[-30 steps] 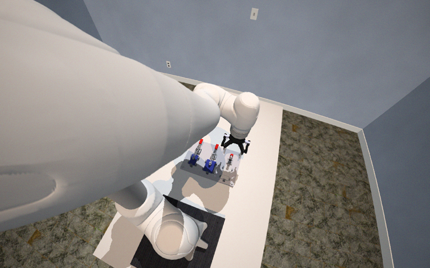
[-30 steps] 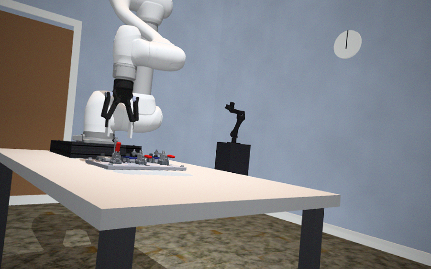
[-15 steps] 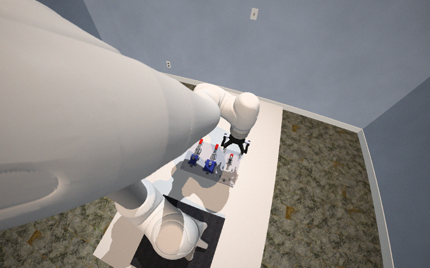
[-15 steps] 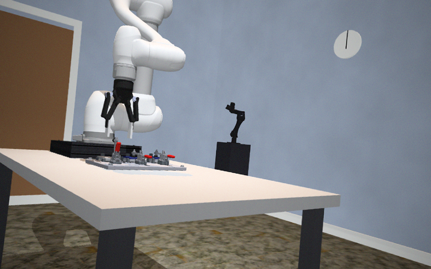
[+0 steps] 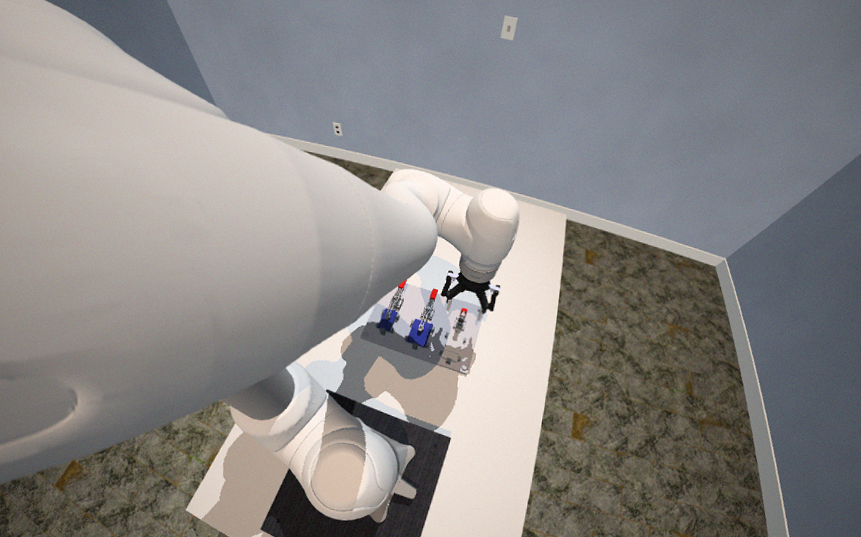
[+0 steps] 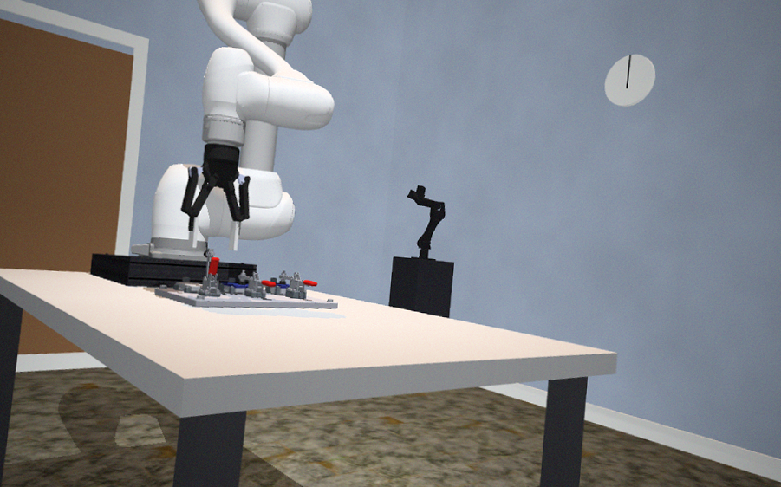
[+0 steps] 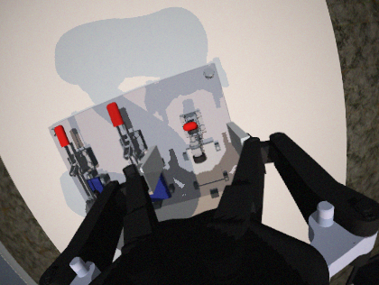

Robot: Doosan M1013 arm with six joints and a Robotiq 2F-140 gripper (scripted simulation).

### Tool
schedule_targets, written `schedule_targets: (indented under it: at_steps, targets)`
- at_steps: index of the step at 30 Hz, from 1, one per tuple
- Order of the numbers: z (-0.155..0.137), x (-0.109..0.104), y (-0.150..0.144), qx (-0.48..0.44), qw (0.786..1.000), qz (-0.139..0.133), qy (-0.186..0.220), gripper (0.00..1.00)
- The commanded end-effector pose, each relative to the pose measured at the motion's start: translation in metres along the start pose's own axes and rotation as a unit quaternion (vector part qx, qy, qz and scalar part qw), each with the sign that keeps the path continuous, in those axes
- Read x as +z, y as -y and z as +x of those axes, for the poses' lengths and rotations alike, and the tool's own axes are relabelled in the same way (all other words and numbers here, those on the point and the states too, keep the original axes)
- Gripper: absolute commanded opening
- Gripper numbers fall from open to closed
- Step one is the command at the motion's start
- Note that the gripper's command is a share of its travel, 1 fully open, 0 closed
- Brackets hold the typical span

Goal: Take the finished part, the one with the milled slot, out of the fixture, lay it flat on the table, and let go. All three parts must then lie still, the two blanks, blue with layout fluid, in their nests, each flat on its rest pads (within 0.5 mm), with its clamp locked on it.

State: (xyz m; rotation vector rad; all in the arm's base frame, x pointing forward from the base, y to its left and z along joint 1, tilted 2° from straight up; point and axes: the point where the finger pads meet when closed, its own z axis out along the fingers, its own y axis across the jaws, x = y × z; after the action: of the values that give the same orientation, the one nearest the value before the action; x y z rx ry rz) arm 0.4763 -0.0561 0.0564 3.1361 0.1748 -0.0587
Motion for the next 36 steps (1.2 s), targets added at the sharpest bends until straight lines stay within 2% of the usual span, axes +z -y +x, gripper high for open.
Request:
schedule_targets:
  at_steps: [1,4,18,36]
  targets:
    - [-0.006,0.0,0.0,0.0,1.0,0.0,0.0,0.58]
    - [-0.009,0.0,0.0,0.0,1.0,0.0,0.0,0.58]
    - [-0.057,0.0,0.0,0.0,1.0,0.0,0.0,0.58]
    - [-0.077,0.0,0.0,0.0,1.0,0.0,0.0,0.58]
